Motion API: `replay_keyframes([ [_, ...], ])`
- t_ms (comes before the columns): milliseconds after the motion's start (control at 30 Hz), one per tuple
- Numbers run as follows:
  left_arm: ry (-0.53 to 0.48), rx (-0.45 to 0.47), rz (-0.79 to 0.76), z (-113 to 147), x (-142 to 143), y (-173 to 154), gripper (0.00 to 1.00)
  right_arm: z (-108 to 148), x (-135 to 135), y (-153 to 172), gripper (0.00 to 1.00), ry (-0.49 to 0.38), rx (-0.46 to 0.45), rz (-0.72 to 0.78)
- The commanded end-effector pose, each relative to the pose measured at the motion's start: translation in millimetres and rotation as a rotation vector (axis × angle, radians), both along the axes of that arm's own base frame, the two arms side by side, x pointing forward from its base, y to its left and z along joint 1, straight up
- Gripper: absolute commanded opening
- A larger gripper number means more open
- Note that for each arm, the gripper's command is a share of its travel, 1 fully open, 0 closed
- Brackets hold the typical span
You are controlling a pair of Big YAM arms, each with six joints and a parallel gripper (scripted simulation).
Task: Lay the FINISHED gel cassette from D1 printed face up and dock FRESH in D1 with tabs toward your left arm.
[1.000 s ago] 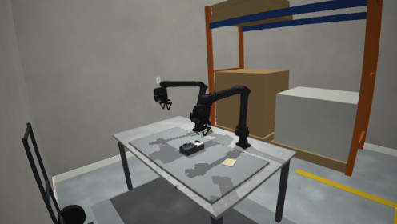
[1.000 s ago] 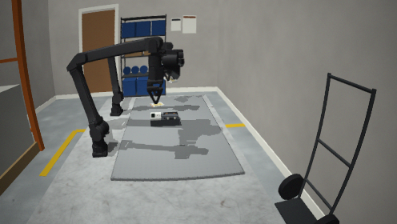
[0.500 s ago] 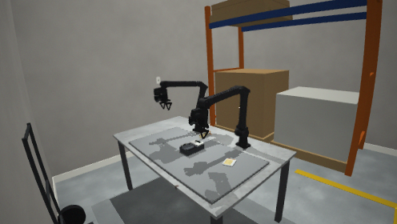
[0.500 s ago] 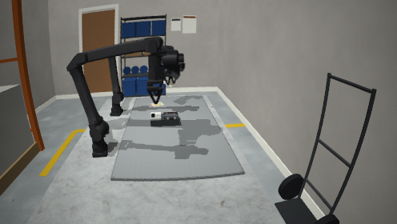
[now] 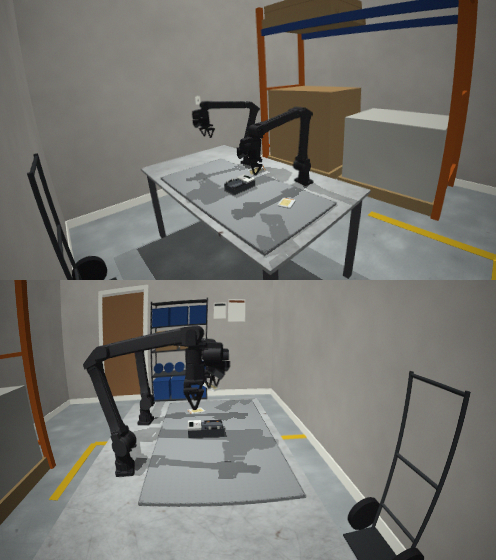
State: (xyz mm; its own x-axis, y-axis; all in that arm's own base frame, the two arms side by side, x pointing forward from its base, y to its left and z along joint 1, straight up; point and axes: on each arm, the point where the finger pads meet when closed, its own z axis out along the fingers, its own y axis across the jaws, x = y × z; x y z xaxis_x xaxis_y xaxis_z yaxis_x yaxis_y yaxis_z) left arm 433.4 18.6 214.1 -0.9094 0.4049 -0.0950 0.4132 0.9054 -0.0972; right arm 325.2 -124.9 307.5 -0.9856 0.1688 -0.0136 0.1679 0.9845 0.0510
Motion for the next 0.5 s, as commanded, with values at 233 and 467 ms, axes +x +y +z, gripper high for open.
replay_keyframes([
  [233, -0.032, 0.006, 0.027, 18.5, -3.3, 16.5, 0.00, 18.1, 9.6, -4.5, 1.00, -0.018, -0.005, 0.006],
  [467, -0.036, 0.007, 0.006, 21.1, -3.9, 16.1, 0.00, 18.1, 9.6, -4.5, 1.00, -0.018, -0.005, 0.006],
])
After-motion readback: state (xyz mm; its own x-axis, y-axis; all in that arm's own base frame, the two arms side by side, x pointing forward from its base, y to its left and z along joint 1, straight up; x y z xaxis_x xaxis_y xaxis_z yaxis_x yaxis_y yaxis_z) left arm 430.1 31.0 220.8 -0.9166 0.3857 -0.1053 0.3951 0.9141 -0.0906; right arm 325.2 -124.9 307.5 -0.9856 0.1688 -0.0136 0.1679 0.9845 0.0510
